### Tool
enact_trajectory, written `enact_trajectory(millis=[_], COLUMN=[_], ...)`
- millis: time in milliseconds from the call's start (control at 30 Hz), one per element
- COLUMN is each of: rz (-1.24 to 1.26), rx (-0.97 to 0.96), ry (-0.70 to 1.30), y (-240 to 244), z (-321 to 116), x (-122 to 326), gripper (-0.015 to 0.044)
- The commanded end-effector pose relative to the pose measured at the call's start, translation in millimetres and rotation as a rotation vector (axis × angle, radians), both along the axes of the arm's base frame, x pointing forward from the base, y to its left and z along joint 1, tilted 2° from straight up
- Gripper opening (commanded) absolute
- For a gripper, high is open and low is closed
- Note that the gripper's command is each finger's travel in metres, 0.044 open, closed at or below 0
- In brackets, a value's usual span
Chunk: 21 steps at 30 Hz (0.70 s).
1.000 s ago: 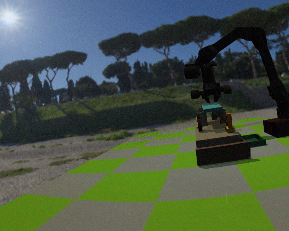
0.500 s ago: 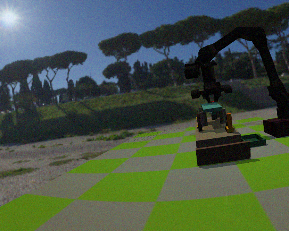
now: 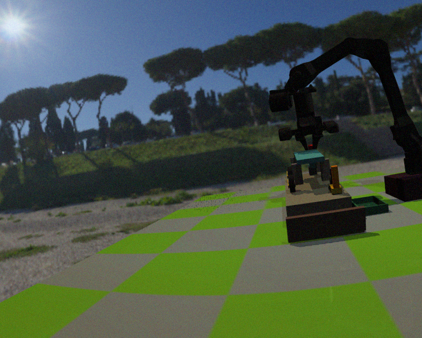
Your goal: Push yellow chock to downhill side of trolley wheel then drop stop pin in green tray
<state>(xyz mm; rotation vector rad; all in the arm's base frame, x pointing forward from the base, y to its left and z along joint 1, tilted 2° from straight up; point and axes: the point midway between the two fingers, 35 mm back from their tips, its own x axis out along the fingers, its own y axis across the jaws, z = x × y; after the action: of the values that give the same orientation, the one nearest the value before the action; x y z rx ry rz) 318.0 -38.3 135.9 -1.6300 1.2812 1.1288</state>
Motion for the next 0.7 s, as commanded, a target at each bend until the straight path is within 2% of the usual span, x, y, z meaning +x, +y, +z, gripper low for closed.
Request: enact_trajectory(millis=[0,667], rz=[-0.003,-0.003], rx=[-0.002,-0.001], ry=[-0.004,-0.003], y=[0.4,4.1], z=[5.3,18.5], x=[0.0,-1.7], gripper=[0.0,0.0])
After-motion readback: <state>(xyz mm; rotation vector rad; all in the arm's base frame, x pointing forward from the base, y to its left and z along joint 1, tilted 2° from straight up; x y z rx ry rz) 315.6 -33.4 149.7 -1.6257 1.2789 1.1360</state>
